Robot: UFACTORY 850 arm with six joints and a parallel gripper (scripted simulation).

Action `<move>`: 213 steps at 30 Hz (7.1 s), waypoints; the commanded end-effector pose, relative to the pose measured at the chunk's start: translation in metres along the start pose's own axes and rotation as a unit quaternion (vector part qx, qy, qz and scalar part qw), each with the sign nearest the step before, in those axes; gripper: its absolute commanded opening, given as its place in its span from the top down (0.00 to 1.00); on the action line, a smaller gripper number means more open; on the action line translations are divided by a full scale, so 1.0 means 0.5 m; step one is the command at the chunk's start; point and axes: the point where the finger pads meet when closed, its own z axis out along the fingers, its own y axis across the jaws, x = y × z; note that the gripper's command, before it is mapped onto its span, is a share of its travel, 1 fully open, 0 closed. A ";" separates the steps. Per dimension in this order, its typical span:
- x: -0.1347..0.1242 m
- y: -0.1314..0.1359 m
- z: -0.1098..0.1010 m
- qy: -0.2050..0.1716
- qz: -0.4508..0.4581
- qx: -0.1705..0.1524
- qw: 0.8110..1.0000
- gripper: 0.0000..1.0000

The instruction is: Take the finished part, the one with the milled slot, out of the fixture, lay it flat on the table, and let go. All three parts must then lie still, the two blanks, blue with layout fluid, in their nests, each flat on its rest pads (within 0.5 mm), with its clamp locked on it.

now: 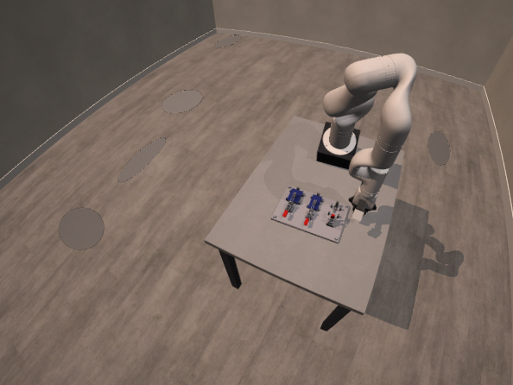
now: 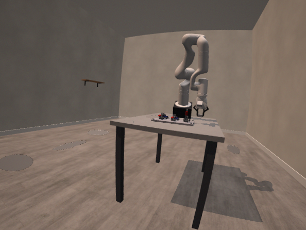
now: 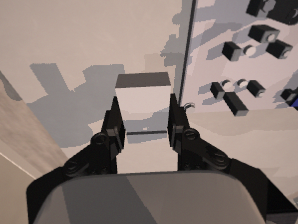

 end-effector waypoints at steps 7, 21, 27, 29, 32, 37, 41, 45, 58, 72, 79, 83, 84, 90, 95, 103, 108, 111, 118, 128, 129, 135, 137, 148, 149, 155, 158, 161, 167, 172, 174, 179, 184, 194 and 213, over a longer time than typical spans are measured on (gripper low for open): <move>0.001 -0.001 0.047 0.001 0.000 0.002 1.000 1.00; 0.002 -0.001 0.103 0.001 0.000 0.002 1.000 1.00; 0.002 -0.001 0.113 0.001 0.000 0.002 1.000 1.00; 0.002 -0.001 0.114 0.001 0.000 0.002 1.000 1.00; 0.002 -0.001 0.114 0.001 0.000 0.002 1.000 1.00; 0.002 -0.001 0.114 0.001 0.000 0.002 1.000 1.00; 0.002 -0.001 0.114 0.001 0.000 0.002 1.000 1.00; 0.002 -0.001 0.114 0.001 0.000 0.002 1.000 1.00; 0.002 -0.001 0.114 0.001 0.000 0.002 1.000 1.00; 0.001 -0.001 0.119 0.001 0.000 0.002 1.000 1.00; 0.001 -0.001 0.124 0.001 0.000 0.002 1.000 1.00; 0.001 -0.001 0.127 0.001 0.000 0.002 1.000 1.00; 0.001 -0.001 0.127 0.001 0.000 0.002 1.000 1.00; 0.001 -0.001 0.128 0.001 0.000 0.002 1.000 1.00; 0.001 -0.001 0.129 0.001 0.000 0.002 1.000 1.00; 0.001 -0.001 0.129 0.001 0.000 0.002 1.000 1.00; 0.001 -0.001 0.129 0.001 0.000 0.002 1.000 0.31; 0.001 -0.001 0.129 0.001 0.000 0.002 1.000 0.31; 0.001 -0.001 0.129 0.001 0.000 0.002 1.000 0.31; 0.001 -0.001 0.129 0.001 0.000 0.002 1.000 0.31; 0.001 -0.001 0.129 0.001 0.000 0.002 1.000 0.31; 0.001 -0.001 0.129 0.001 0.000 0.002 1.000 0.31; 0.001 -0.001 0.129 0.001 0.000 0.002 1.000 0.31; 0.001 -0.001 0.119 0.001 0.000 0.002 1.000 0.31; 0.001 -0.001 0.115 0.001 0.000 0.002 1.000 0.31; 0.001 -0.001 0.091 0.001 0.000 0.002 1.000 0.31; 0.001 -0.001 0.064 0.001 0.000 0.002 1.000 0.31; 0.001 -0.001 0.036 0.001 0.000 0.002 1.000 0.31; 0.001 -0.001 -0.012 0.001 0.000 0.002 1.000 0.31; 0.001 -0.001 -0.031 0.001 0.000 0.002 1.000 0.31; 0.001 -0.001 -0.042 0.001 0.000 0.002 1.000 0.31; 0.001 -0.001 -0.060 0.001 0.000 0.002 1.000 0.31; 0.001 0.000 -0.069 0.001 0.000 0.002 1.000 0.31; 0.001 0.000 -0.071 0.001 0.000 0.002 1.000 0.31; 0.001 0.000 -0.071 0.001 0.000 0.002 1.000 0.31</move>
